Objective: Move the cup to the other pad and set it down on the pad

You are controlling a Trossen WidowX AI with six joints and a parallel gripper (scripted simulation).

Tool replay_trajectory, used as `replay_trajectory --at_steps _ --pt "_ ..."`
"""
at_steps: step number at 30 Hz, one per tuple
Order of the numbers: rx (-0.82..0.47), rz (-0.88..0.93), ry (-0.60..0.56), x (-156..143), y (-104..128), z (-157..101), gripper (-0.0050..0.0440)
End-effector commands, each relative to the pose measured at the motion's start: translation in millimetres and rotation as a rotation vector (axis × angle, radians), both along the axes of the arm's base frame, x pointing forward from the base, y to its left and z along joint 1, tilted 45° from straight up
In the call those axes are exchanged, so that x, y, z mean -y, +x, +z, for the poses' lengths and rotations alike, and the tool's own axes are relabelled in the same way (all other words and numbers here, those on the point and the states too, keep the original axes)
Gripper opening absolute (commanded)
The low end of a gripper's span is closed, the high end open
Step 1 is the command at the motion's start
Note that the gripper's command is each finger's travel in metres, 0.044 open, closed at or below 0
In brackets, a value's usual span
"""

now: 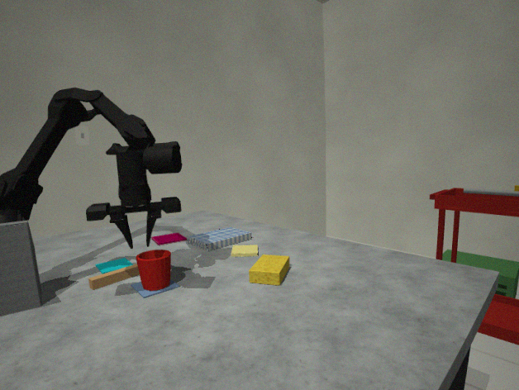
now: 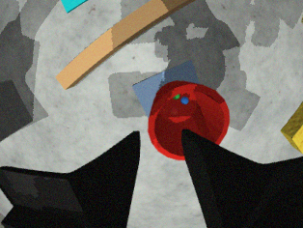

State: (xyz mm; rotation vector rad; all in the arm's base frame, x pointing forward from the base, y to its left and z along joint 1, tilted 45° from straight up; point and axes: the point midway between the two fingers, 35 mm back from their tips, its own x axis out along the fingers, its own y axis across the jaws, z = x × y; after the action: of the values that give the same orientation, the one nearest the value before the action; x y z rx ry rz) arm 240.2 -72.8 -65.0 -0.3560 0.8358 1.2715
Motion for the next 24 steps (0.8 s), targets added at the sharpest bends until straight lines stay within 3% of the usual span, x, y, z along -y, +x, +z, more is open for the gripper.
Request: replay_trajectory --at_steps 1,24 --pt "0.002 0.001 -0.001 -5 2 -4 0.0148" --pt "0.002 0.001 0.0 -27 4 -27 0.0148"
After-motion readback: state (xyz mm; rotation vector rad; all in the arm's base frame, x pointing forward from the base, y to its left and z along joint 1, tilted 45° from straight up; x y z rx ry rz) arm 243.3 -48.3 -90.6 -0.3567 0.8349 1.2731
